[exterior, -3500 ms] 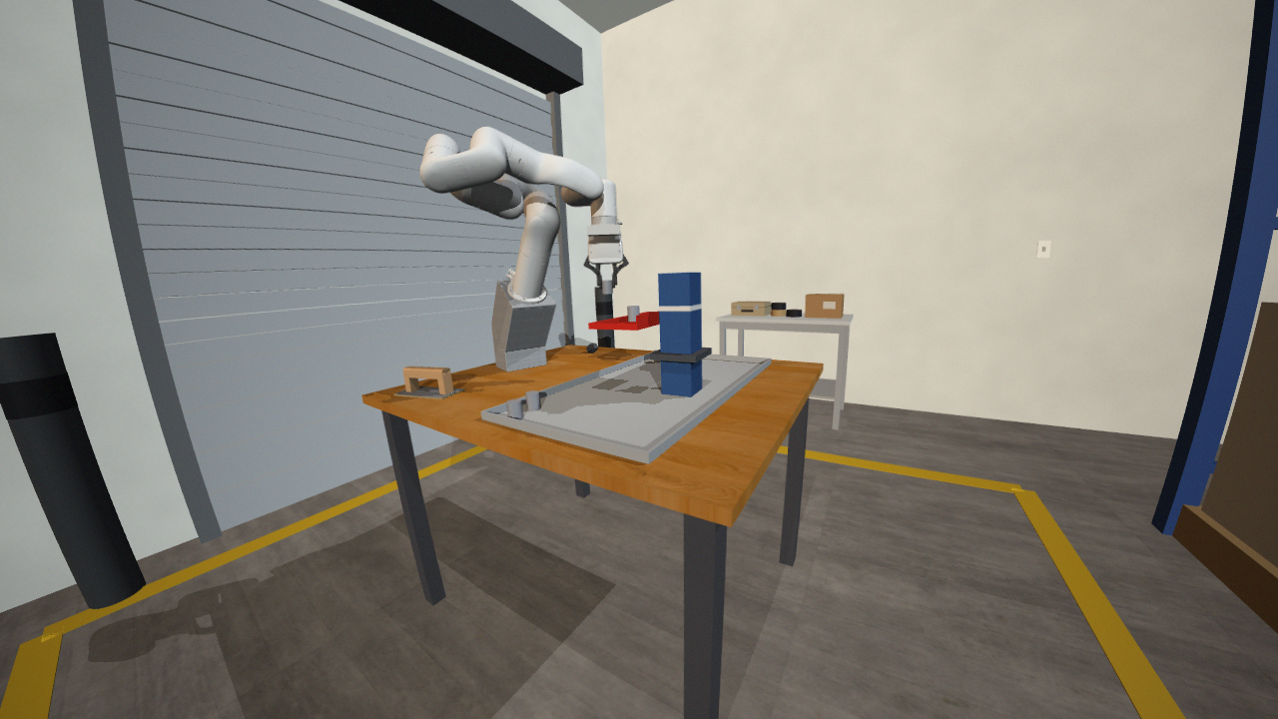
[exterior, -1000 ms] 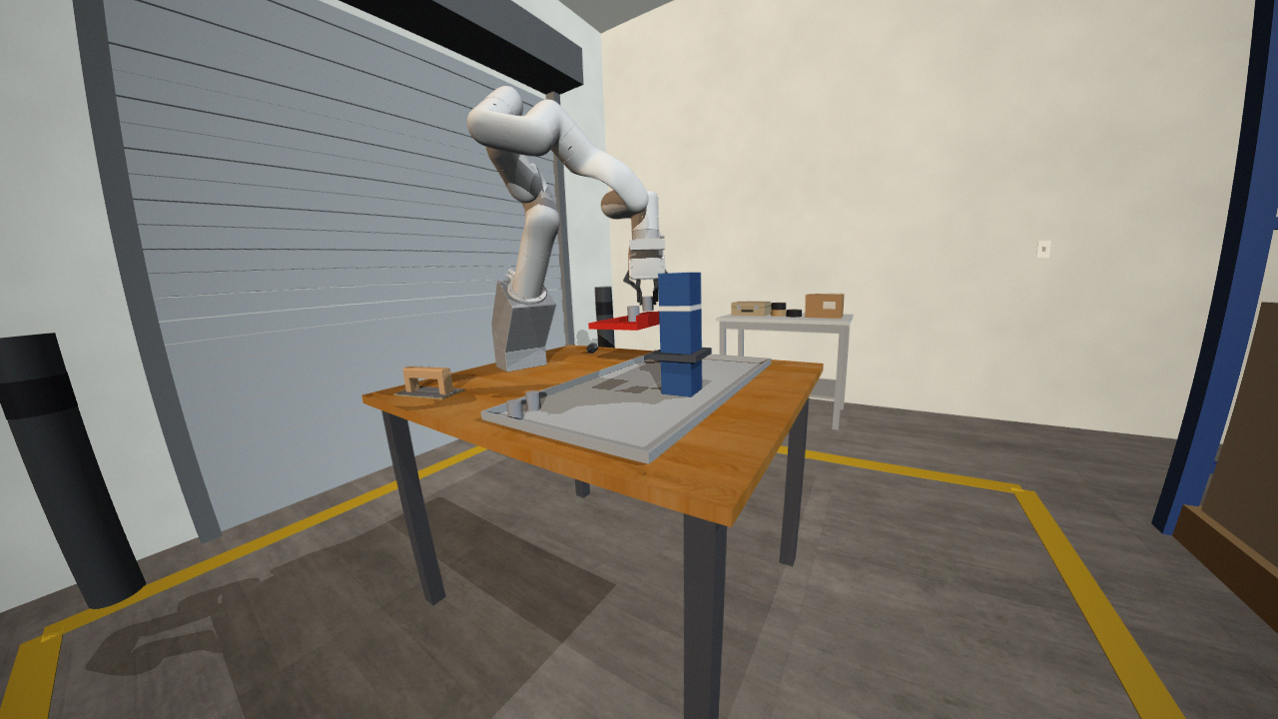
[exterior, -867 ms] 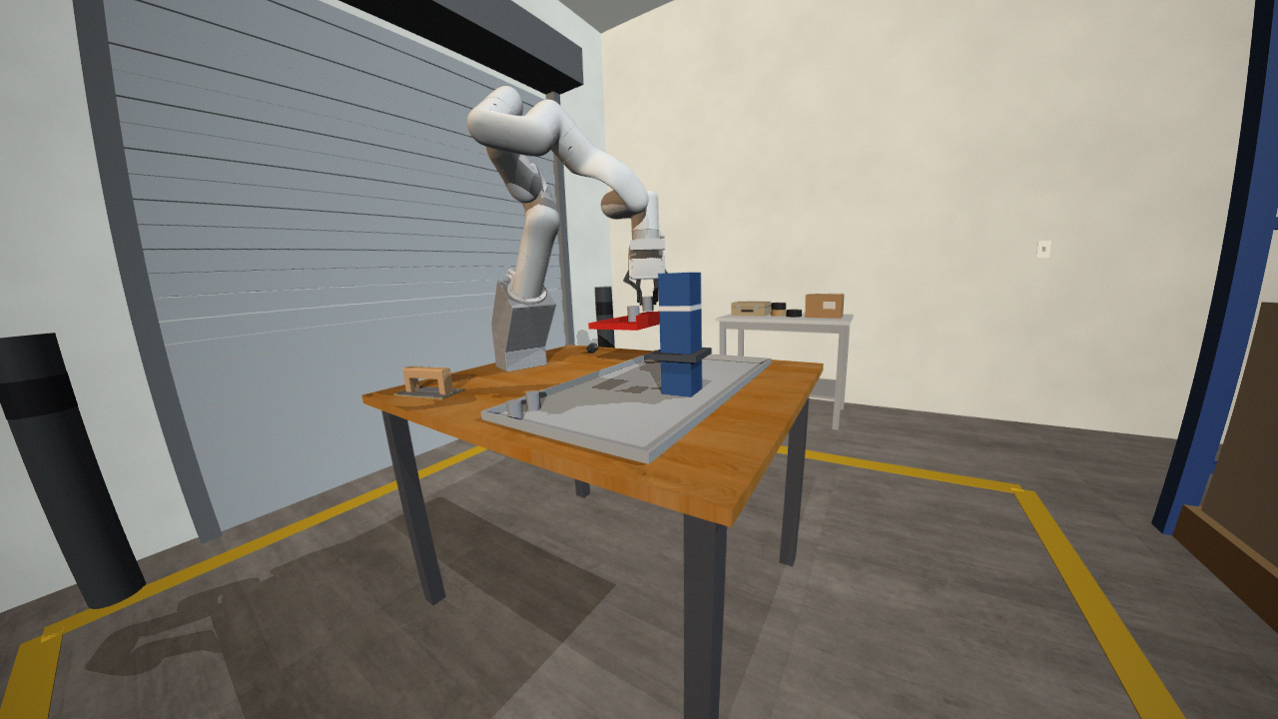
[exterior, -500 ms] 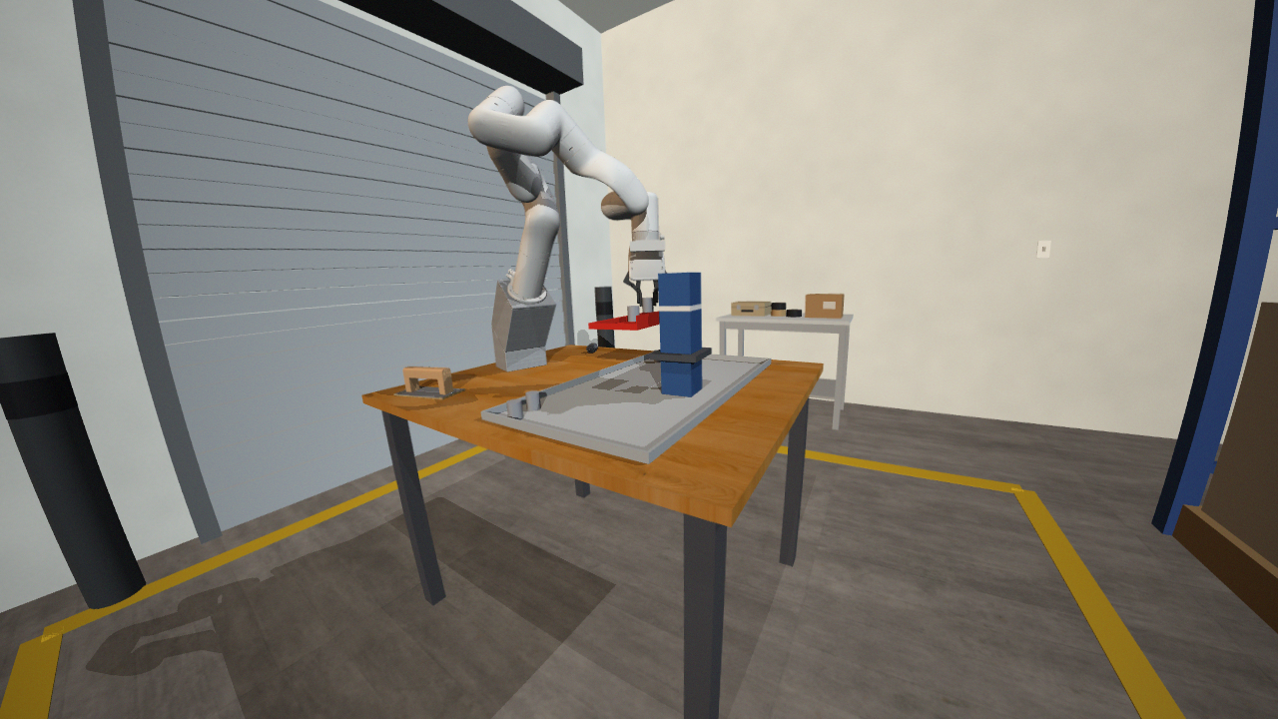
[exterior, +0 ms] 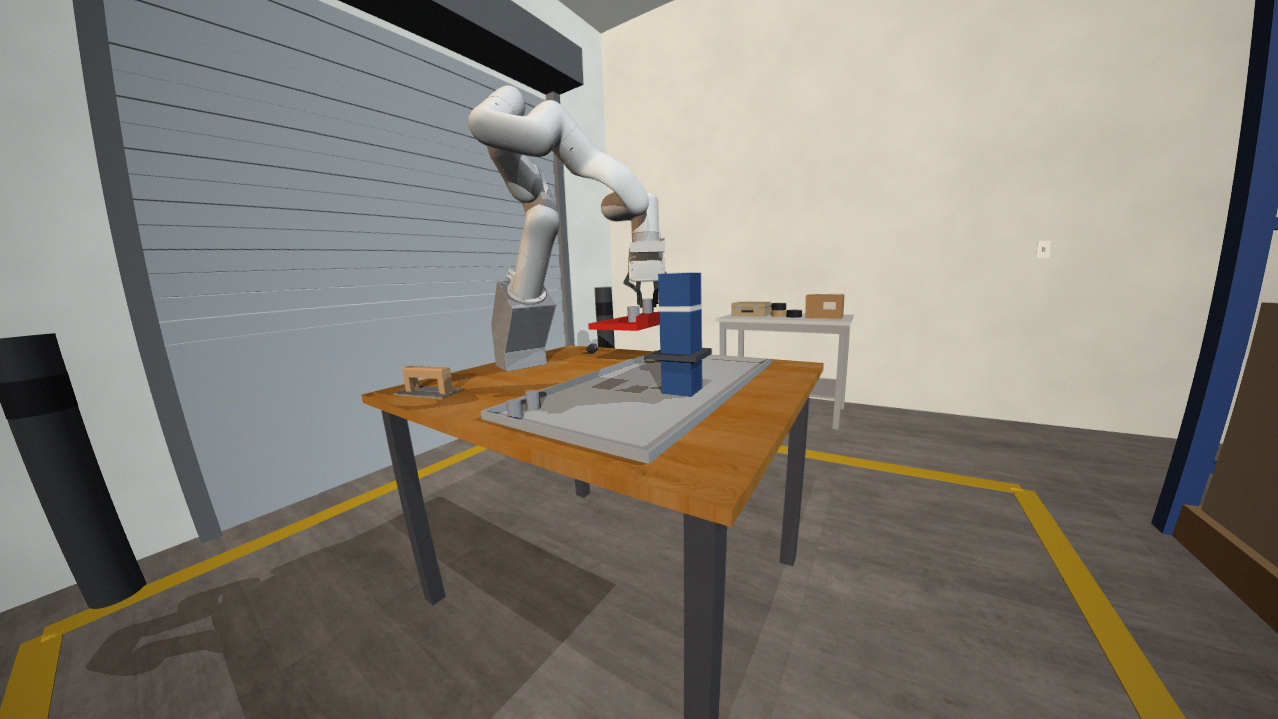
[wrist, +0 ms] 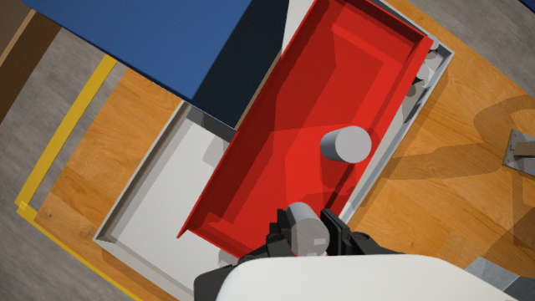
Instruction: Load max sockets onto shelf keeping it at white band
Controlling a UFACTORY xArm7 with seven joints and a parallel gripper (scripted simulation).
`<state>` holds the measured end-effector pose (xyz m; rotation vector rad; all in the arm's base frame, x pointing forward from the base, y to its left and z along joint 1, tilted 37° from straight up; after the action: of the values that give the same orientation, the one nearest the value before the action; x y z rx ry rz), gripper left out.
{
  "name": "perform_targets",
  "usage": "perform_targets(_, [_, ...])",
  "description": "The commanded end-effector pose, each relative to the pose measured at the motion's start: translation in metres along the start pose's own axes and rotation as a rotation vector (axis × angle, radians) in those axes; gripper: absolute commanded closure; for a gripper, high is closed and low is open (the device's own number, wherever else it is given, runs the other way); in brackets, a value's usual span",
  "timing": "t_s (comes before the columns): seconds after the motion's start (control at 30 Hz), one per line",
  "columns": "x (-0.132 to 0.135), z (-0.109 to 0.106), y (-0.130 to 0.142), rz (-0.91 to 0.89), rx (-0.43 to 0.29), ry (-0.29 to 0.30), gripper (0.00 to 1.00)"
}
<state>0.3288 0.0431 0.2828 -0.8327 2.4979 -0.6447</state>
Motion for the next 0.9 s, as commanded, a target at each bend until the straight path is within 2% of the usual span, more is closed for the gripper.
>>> perform_targets(0.0, [-0.0008,-0.0004,-0.0003,0.0,0.001,-0.003,1.0])
perform_targets(0.87, [-0.0007,0.0053,-0.0002,0.0,0.001,-0.003,1.0])
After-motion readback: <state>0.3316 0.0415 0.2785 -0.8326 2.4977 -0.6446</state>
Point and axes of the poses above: the point where the finger pads meet when closed, its own z axis out along the fingers, its own x axis across the jaws, y = z × x, the point moved 10 cm from there along -z, back along the fingers, and after that the axes turned 13 degrees about -z, right-handed, at the moved point
